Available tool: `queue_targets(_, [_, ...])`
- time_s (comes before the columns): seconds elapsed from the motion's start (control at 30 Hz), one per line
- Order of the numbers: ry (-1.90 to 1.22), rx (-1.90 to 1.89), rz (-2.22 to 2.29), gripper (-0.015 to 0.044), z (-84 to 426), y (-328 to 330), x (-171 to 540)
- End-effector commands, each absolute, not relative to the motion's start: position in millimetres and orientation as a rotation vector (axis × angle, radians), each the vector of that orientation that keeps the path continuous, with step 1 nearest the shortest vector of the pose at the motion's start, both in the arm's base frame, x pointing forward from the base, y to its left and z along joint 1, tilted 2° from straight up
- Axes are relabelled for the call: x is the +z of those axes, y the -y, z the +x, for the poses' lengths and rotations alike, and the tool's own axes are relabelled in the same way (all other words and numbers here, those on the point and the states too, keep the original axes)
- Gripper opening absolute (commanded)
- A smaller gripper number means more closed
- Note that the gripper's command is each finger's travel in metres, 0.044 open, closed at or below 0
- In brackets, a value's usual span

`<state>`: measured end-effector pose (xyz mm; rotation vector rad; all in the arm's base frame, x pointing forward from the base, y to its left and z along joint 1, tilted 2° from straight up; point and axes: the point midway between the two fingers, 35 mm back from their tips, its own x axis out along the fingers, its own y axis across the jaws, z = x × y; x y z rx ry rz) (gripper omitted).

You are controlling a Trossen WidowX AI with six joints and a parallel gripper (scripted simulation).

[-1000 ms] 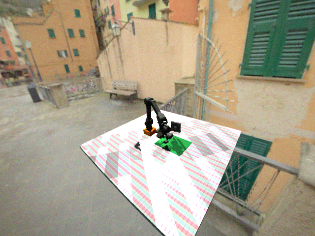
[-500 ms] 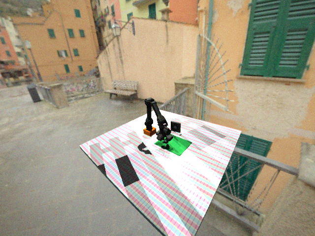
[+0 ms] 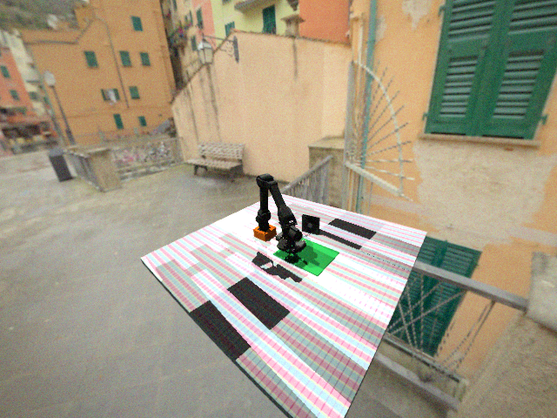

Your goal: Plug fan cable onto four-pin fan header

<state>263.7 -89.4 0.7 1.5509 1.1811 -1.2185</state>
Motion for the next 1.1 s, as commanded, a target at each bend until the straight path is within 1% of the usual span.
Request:
queue_targets(0.0, [-1.180,-1.218,1.551,0.0065,264.1,89.5,1.2])
queue_targets(0.23, [-1.180,-1.218,1.551,0.0019,264.1,89.5,1.2])
queue_targets(0.27, [-1.180,-1.218,1.551,0.0000,264.1,89.5,1.7])
queue_targets(1.07, [-1.185,-1.214,1.550,0.0000,262.4,85.8,74.5])
